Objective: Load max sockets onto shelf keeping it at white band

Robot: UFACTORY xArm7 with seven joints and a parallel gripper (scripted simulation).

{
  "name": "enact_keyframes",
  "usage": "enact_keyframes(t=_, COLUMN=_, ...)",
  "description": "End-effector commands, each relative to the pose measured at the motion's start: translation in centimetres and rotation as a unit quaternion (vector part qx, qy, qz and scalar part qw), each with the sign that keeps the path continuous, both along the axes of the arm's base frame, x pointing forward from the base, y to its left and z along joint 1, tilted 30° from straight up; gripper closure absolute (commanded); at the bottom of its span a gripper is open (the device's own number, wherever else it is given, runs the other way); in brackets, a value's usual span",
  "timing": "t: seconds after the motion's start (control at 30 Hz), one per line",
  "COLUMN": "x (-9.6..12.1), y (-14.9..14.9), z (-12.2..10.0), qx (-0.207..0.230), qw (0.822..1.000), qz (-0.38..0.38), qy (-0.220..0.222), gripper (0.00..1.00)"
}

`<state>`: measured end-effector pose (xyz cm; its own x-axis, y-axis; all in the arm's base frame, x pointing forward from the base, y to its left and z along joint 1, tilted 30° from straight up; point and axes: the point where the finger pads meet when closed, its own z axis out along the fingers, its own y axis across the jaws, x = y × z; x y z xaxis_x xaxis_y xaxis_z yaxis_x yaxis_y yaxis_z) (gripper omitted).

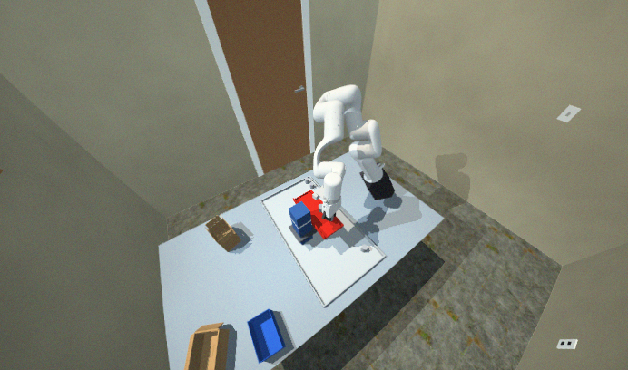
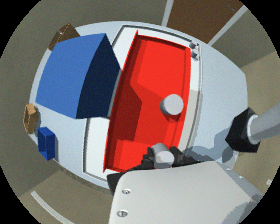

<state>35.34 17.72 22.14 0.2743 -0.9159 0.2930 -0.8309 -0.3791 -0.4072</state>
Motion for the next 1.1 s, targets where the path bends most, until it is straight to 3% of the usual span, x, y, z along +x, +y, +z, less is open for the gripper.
enact_keyframes(t=0.0, x=0.11, y=0.09, z=0.05, qx=0.001, qw=1.0, qz=0.001, qy=-0.002, gripper=1.0)
enact_keyframes(t=1.07, x=0.39, y=0.01, z=-0.47, qx=0.001, qw=1.0, qz=0.001, qy=-0.002, gripper=1.0)
